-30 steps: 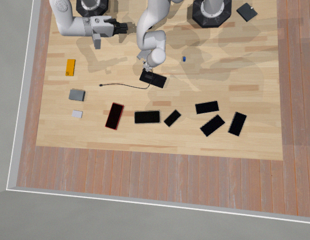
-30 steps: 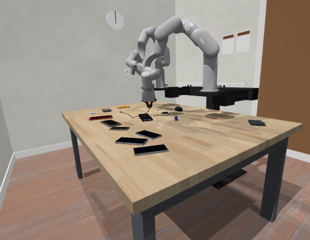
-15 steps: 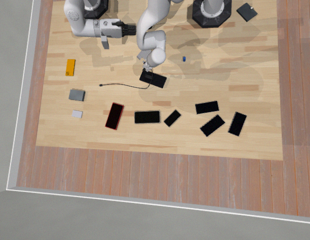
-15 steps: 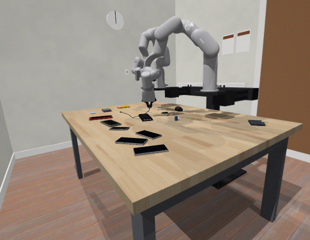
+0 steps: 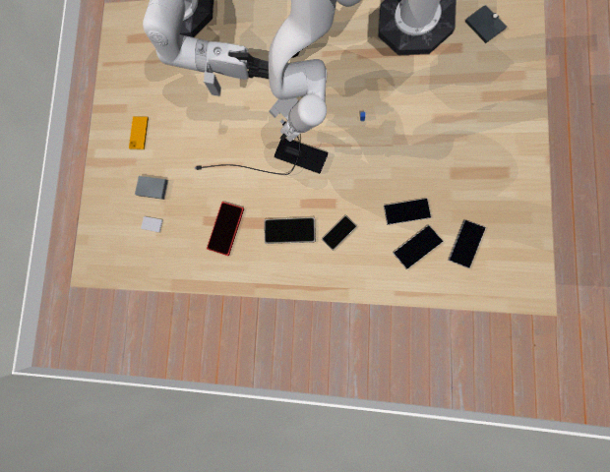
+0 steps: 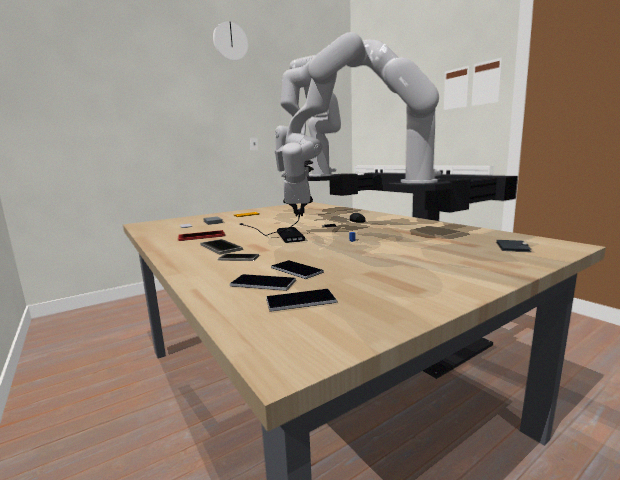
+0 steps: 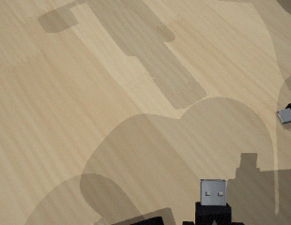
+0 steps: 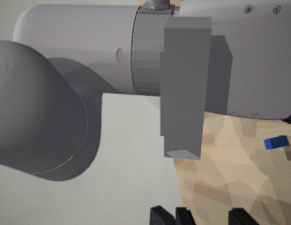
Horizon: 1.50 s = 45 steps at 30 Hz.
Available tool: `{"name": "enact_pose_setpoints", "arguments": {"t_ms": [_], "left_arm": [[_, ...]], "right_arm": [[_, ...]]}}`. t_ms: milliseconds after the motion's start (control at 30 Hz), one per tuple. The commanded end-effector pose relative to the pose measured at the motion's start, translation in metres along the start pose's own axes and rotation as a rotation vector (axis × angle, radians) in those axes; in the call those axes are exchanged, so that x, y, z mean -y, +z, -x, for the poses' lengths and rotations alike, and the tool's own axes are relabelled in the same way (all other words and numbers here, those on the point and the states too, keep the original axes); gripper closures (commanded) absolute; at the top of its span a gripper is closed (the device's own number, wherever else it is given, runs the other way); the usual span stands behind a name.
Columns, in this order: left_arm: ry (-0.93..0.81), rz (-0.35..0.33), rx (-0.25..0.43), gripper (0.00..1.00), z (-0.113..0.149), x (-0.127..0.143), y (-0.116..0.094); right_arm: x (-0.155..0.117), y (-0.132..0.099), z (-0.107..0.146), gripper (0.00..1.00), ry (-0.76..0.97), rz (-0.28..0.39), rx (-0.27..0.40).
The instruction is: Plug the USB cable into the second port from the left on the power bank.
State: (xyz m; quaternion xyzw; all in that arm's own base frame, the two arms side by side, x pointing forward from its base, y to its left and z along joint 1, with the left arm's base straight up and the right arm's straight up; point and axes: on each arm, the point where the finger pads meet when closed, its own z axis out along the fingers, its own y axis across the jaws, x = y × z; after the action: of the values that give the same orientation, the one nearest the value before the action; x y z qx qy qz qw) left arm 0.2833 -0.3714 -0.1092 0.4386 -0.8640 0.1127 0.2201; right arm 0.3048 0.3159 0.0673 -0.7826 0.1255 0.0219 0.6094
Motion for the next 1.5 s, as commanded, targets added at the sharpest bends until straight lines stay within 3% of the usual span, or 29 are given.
{"name": "enact_pose_setpoints", "arguments": {"t_ms": [0, 100, 500, 633, 733, 1033, 1467], "left_arm": [[0.002, -0.004, 0.000, 1.00, -0.001, 0.002, -0.001], [0.002, -0.004, 0.000, 1.00, -0.001, 0.002, -0.001], [0.002, -0.004, 0.000, 1.00, -0.001, 0.002, -0.001], [0.002, -0.004, 0.000, 1.00, -0.001, 0.002, -0.001], [0.002, -0.004, 0.000, 1.00, -0.001, 0.002, -0.001], [0.002, -0.004, 0.000, 1.00, -0.001, 0.002, -0.001], [0.002, -0.004, 0.000, 1.00, -0.001, 0.002, -0.001]], "right_arm": [[-0.004, 0.002, -0.002, 0.76, 0.003, -0.015, -0.039], [-0.010, 0.003, -0.004, 0.76, 0.007, -0.016, -0.065], [-0.070, -0.010, -0.016, 0.76, 0.031, 0.041, -0.327], [-0.073, -0.011, -0.016, 0.76, 0.031, 0.045, -0.336], [-0.095, -0.021, -0.015, 0.76, 0.037, 0.091, -0.404], [-0.140, 0.008, -0.051, 0.76, 0.020, 0.176, -0.538], [-0.138, 0.008, -0.052, 0.76, 0.015, 0.174, -0.538]]}}
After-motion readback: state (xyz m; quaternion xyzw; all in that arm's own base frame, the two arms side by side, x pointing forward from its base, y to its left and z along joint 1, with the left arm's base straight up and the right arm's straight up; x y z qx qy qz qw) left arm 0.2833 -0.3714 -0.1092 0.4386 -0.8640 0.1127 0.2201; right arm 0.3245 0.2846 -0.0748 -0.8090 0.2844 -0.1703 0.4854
